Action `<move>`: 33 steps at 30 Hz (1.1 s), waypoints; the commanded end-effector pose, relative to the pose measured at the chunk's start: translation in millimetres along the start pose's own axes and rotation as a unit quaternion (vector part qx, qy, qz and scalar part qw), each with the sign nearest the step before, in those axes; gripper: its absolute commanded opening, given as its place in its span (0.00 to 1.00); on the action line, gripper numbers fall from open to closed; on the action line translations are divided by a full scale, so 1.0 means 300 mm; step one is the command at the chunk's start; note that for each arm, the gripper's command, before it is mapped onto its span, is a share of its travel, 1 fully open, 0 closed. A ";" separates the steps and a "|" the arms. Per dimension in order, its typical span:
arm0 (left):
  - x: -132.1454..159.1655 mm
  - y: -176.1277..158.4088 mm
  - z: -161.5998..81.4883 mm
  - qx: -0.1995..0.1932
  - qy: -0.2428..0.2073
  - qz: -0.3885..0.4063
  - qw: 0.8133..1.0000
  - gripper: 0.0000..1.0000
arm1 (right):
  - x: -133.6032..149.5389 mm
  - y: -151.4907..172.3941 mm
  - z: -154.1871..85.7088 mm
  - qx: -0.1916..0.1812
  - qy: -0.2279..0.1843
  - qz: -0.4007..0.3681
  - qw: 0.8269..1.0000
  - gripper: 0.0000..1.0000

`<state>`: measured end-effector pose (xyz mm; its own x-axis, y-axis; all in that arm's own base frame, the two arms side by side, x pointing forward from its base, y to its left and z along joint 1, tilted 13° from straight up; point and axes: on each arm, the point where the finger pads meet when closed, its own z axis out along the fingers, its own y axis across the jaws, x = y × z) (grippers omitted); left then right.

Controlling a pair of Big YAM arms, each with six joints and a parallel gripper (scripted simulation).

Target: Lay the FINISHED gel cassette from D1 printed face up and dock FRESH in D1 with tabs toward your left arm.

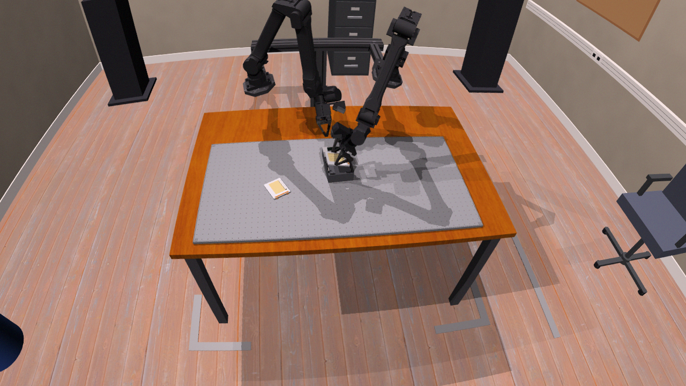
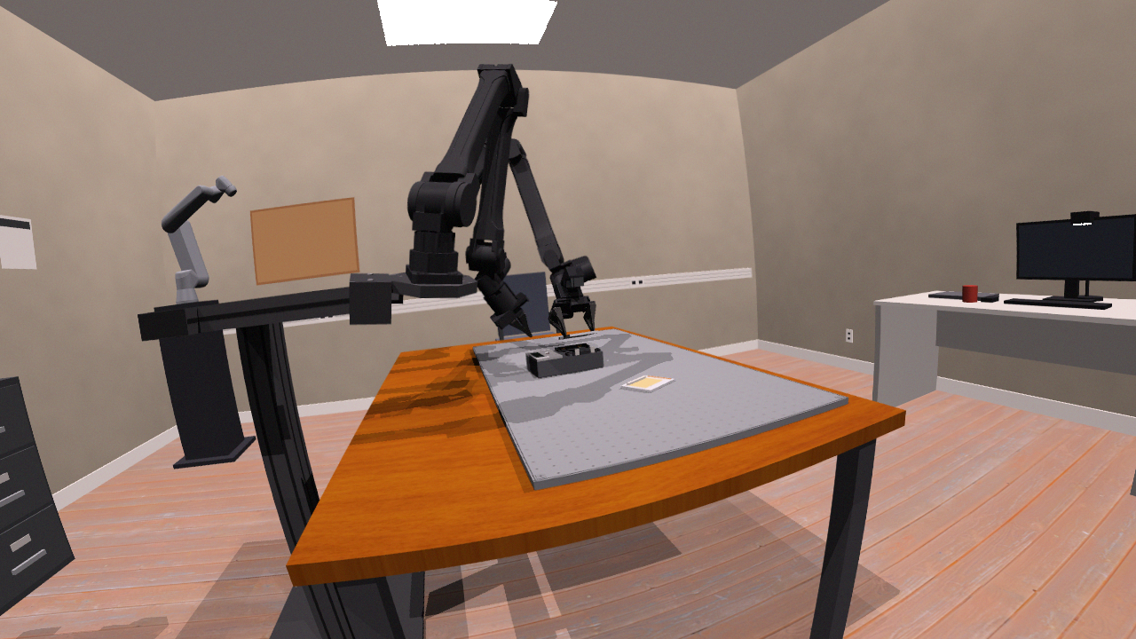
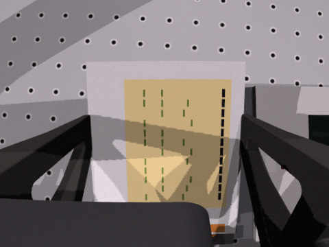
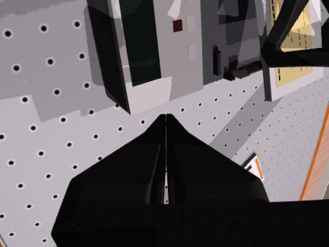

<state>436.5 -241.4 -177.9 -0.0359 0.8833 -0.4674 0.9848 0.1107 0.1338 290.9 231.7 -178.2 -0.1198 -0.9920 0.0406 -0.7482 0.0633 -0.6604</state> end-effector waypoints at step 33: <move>-0.013 0.008 -0.006 -0.002 -0.004 0.003 1.000 0.00 | -0.030 -0.066 -0.119 0.003 -0.006 0.006 1.000 0.00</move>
<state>436.5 -241.4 -177.9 -0.0359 0.8833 -0.4674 0.9848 0.1107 0.1338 286.4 236.1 -152.5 -0.1217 -0.9916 0.0437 -0.7502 0.0631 -0.6582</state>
